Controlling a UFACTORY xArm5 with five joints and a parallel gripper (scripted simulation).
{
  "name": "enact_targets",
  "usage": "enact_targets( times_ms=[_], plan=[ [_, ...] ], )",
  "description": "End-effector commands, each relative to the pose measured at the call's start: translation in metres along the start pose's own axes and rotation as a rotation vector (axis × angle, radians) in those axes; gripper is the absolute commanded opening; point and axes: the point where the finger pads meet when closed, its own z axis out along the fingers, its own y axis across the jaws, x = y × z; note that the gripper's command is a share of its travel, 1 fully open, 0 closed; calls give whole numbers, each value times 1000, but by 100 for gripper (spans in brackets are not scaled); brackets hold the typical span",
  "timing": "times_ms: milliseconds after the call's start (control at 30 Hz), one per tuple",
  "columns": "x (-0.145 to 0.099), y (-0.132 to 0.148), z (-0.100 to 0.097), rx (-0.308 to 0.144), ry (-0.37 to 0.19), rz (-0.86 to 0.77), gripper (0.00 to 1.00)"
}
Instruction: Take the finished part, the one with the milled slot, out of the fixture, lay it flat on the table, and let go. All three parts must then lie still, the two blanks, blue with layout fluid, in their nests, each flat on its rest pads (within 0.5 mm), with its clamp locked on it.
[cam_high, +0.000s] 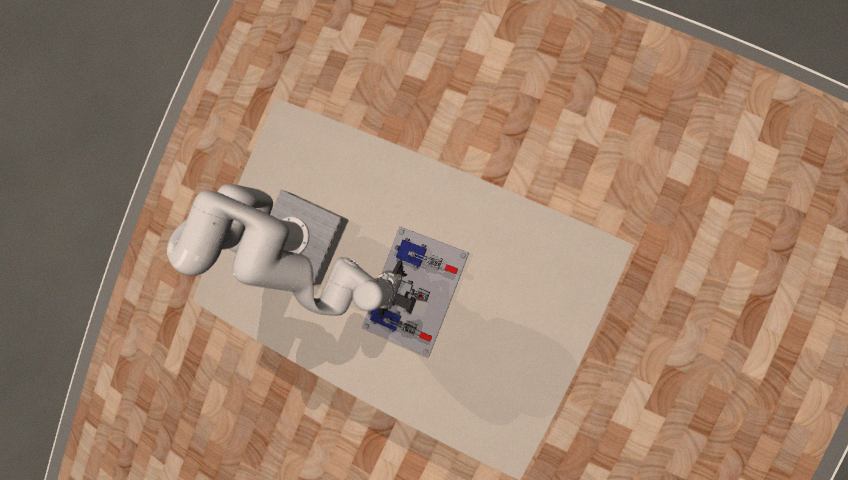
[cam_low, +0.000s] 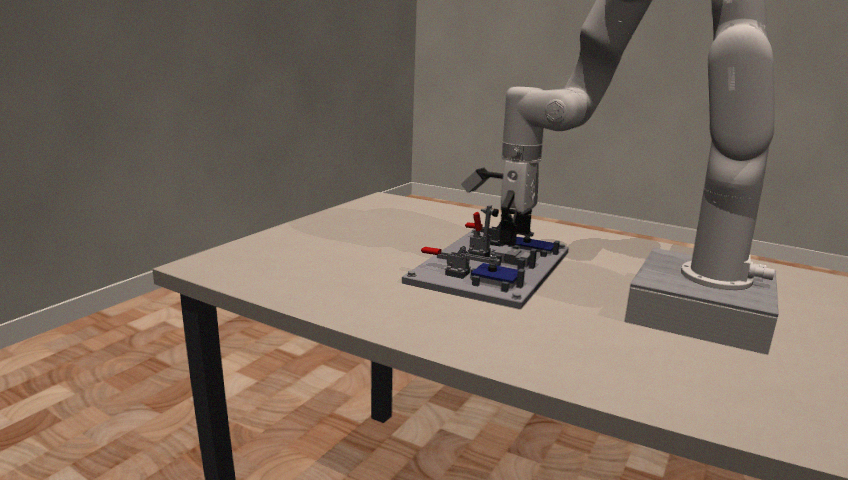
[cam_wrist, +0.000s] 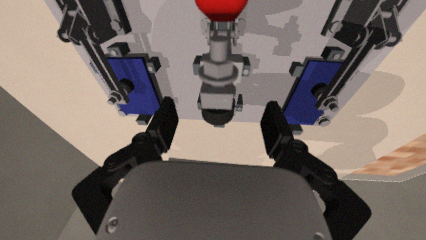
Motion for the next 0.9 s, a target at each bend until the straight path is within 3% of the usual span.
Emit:
enact_targets(
  times_ms=[0,867],
  plan=[
    [1,0,-1,0,3,0,100],
    [1,0,5,0,3,0,100]
  ],
)
